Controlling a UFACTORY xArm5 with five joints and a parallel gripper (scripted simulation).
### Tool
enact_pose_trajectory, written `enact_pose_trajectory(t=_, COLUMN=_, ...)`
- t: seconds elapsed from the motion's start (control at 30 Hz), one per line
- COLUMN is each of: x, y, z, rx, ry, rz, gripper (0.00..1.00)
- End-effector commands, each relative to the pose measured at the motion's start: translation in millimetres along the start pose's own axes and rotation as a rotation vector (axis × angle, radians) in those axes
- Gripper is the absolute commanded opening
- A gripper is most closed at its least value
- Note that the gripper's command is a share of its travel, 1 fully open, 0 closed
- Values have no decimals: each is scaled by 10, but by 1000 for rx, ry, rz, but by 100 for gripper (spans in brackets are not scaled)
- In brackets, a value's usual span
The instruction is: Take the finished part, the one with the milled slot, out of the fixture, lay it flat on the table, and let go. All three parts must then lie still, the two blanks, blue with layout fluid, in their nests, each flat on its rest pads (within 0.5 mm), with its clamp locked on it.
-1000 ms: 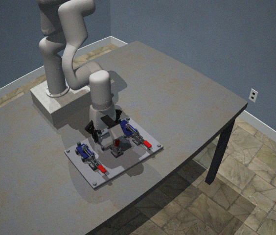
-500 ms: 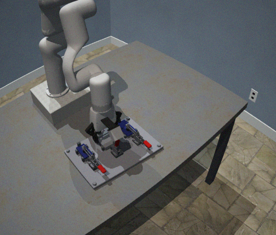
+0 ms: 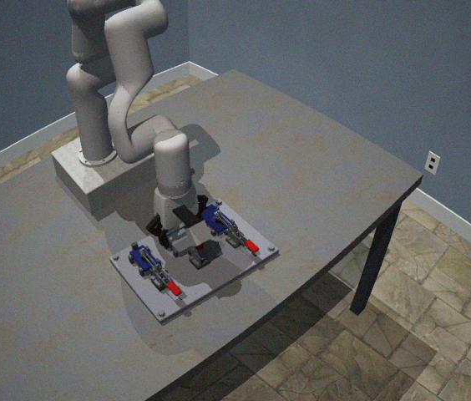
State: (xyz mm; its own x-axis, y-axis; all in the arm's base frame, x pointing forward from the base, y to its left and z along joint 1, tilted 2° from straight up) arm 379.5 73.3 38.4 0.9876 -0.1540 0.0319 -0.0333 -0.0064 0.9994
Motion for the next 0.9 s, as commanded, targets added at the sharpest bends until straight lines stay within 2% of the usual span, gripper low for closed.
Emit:
enact_pose_trajectory(t=0.0, x=10, y=-19, z=-3, rx=1, ry=0, rz=3, gripper=100)
enact_pose_trajectory(t=0.73, x=10, y=-43, z=-3, rx=1, ry=0, rz=3, gripper=100)
enact_pose_trajectory(t=0.77, x=10, y=-43, z=-3, rx=1, ry=0, rz=3, gripper=0)
enact_pose_trajectory(t=0.87, x=10, y=-43, z=-3, rx=1, ry=0, rz=3, gripper=0)
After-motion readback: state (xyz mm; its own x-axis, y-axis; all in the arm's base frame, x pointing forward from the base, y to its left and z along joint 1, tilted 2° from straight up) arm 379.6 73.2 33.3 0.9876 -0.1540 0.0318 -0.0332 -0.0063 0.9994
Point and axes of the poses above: the point where the finger pads meet when closed, its own y axis back along the fingers, its own z axis across the jaws, x = y × z, the point moved 6 cm from there along y, back along the fingers, and after that the axes turned 15 degrees about -y, right-handed, at the moved point
